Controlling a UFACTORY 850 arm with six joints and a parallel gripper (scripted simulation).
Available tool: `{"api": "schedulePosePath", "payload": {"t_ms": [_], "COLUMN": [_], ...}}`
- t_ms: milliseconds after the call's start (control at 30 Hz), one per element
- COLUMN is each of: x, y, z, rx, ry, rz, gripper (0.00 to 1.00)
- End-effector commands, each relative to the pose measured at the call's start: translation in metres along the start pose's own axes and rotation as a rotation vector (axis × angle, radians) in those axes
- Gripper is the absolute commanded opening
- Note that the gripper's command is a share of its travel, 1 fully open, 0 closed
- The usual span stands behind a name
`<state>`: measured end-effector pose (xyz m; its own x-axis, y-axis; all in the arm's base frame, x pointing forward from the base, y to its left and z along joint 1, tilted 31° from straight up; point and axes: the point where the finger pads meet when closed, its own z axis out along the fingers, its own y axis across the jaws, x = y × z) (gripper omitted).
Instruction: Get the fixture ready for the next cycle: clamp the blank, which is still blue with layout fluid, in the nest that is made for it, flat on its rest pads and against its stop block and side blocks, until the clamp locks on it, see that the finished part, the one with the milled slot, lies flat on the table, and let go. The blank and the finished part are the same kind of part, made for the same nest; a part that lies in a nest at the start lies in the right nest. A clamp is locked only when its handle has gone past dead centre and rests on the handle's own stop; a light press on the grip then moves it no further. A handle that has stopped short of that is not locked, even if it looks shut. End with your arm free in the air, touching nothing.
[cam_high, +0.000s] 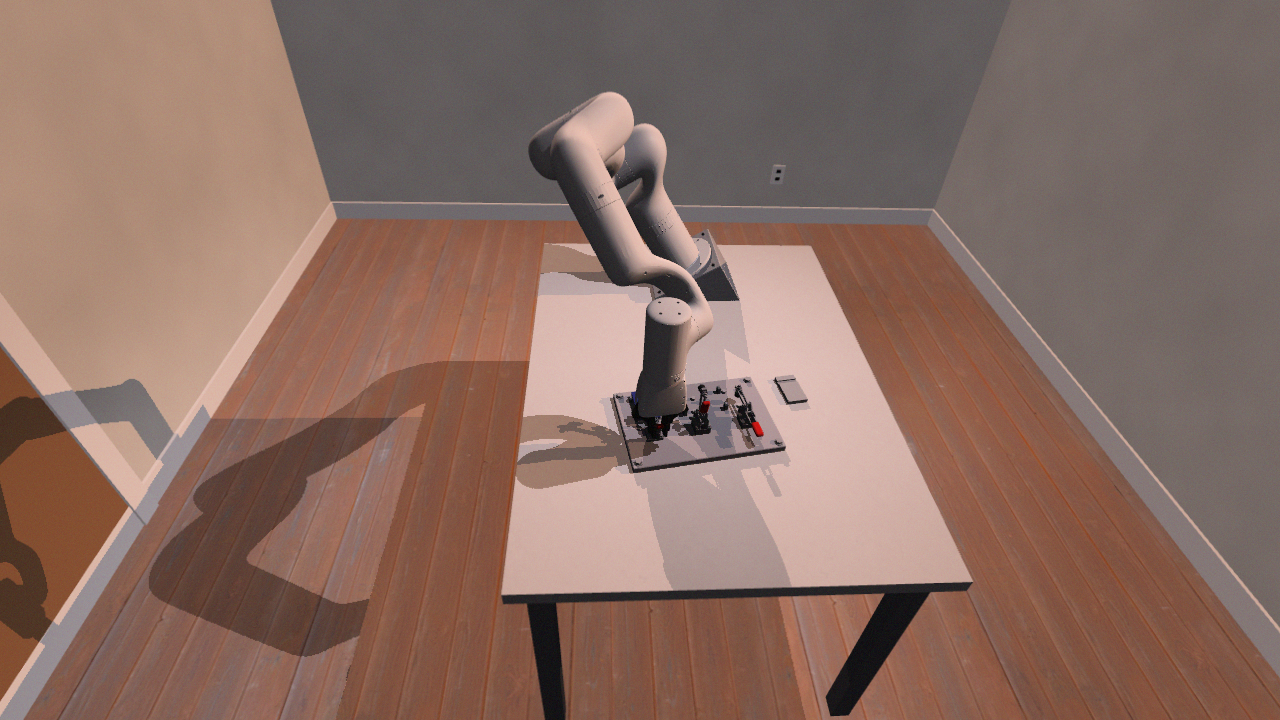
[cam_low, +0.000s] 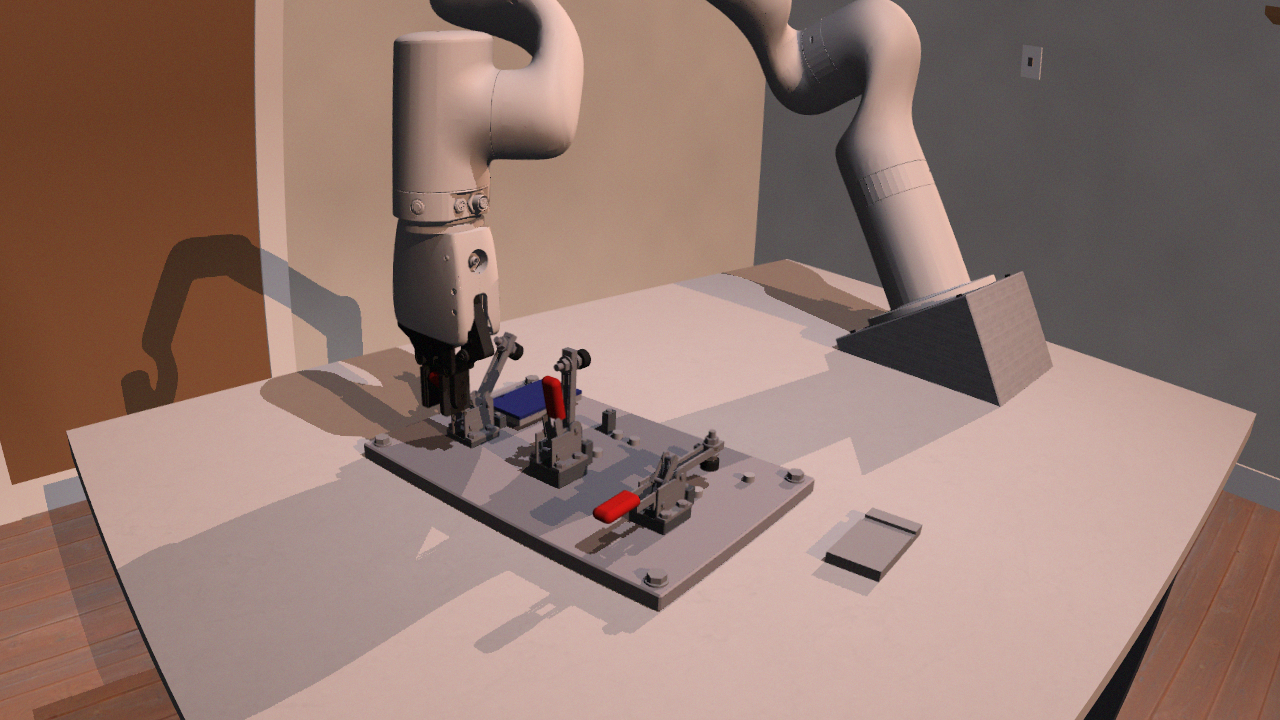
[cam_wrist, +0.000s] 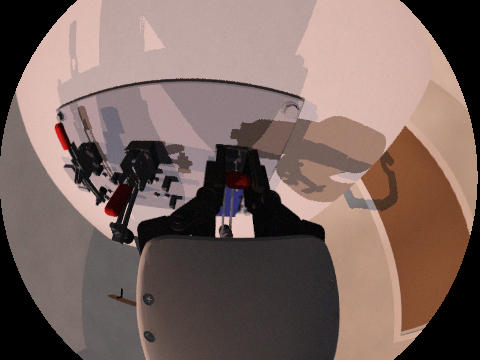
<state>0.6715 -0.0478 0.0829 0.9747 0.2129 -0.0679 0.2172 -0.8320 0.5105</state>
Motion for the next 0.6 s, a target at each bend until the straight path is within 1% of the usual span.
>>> {"api": "schedulePosePath", "payload": {"t_ms": [0, 567], "x": [0.0057, 0.0152], "y": [0.0002, 0.0002], "z": [0.0013, 0.0096], "rx": [0.001, 0.001], "ry": [0.005, 0.005], "rz": [0.001, 0.001], "gripper": [0.00, 0.00]}}
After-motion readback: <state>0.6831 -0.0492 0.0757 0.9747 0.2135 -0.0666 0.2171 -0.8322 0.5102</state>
